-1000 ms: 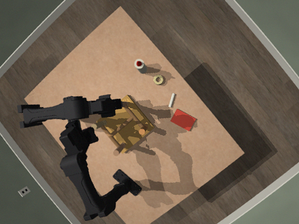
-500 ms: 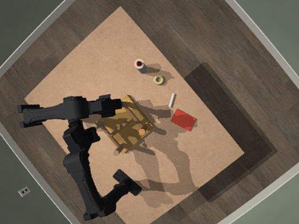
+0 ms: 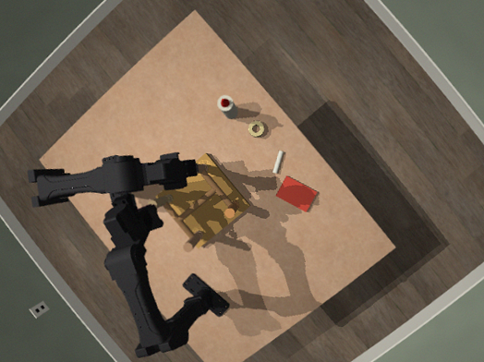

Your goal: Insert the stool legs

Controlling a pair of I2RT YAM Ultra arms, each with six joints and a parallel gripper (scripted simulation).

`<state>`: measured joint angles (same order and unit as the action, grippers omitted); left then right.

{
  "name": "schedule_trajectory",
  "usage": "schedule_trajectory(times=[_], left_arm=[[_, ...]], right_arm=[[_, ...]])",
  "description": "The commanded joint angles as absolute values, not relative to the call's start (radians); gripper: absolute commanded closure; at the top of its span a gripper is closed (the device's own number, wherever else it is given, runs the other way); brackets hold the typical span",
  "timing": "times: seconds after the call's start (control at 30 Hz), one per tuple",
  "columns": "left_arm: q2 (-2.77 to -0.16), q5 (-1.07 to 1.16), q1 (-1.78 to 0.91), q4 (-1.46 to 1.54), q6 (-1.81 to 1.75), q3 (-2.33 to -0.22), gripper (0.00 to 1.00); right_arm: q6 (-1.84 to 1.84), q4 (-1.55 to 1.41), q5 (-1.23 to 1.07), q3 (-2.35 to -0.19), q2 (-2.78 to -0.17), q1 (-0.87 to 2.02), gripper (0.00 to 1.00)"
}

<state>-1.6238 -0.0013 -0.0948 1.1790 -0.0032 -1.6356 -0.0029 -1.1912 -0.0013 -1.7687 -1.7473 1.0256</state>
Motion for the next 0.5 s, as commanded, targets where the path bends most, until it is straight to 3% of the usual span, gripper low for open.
schedule_trajectory(times=[0.0,0.2,0.27,0.47], left_arm=[[-1.598,-0.003,-0.085,1.175,0.001,-1.646,1.00],[-1.640,-0.001,-0.094,1.153,-0.002,-1.545,1.00],[-1.610,-0.002,-0.095,1.171,0.001,-1.630,1.00],[-1.648,-0.003,-0.093,1.209,-0.002,-1.568,1.00]], right_arm=[[-0.007,-1.178,0.007,-1.757,-1.725,1.023,1.00],[-0.004,-1.161,0.000,-1.677,-1.767,1.025,1.00],[-0.006,-1.176,0.007,-1.752,-1.723,1.026,1.00],[-0.004,-1.203,-0.001,-1.708,-1.769,1.026,1.00]])
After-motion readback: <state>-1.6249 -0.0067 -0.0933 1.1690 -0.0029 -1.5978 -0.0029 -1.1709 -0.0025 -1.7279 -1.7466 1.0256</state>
